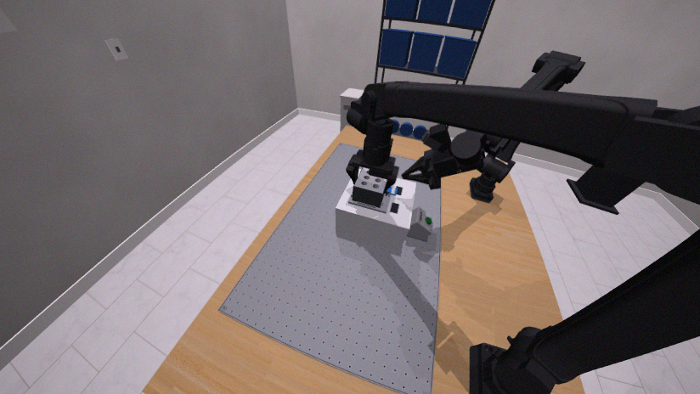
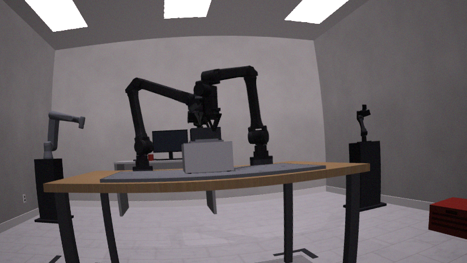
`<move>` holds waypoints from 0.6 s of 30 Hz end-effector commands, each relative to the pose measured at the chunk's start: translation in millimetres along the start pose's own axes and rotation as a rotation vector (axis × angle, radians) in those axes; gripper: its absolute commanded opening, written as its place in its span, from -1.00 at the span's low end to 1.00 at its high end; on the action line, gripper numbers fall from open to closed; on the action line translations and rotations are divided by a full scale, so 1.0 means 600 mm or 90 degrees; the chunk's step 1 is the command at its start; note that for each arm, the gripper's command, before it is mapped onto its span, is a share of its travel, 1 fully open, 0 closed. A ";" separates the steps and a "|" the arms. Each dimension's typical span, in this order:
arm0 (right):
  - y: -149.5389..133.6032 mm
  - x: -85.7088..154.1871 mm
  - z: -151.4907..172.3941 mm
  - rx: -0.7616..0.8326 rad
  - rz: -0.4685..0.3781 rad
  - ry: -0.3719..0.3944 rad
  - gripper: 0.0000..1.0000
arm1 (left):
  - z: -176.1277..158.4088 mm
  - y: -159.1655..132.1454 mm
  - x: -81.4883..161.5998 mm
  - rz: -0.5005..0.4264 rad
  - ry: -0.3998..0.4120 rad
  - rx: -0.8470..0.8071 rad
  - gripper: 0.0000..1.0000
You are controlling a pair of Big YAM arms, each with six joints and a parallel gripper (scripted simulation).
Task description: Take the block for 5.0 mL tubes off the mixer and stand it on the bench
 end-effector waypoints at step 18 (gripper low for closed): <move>0.020 -0.015 0.049 -0.025 -0.020 0.023 -1.00 | 0.030 0.011 0.015 -0.014 0.021 0.001 -1.00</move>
Point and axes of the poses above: on each arm, the point where the finger pads meet when closed, its own x axis back along the fingers, its own z axis across the jaws, y = z × x, the point moved 1 cm from there along x, back along the fingers, and after that the axes turned 7 degrees about -x, right-handed, at the moved point
